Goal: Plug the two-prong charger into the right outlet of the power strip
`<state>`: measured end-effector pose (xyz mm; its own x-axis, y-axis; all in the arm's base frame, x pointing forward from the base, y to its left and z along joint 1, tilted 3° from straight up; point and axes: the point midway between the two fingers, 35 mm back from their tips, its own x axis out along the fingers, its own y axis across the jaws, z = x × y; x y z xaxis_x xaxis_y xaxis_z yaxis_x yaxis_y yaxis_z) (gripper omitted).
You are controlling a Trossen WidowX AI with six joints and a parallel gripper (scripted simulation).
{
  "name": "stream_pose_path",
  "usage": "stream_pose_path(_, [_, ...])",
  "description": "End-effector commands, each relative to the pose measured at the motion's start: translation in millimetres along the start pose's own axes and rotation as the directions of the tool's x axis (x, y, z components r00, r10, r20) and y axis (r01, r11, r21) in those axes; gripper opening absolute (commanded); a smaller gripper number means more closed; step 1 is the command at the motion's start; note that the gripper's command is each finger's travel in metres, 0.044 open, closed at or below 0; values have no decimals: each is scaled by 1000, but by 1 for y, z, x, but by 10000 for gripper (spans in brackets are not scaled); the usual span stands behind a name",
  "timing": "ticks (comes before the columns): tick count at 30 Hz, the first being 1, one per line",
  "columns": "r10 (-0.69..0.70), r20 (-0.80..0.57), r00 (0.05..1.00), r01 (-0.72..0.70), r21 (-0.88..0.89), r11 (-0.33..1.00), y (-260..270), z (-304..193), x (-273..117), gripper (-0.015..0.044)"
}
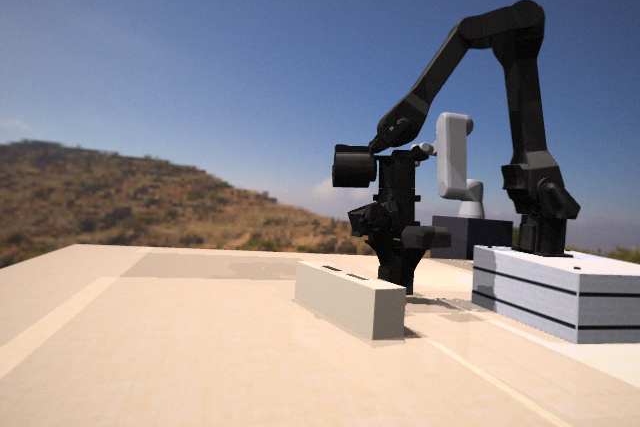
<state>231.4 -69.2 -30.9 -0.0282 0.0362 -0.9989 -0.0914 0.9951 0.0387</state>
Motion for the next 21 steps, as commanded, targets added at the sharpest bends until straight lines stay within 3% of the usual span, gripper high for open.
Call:
stream_pose_path(1, [-3,-5,1000,3,-19,1000,1,4,3,0])
stream_pose_path(21, [-4,-2,1000,4,-47,999,4,31,3,0])
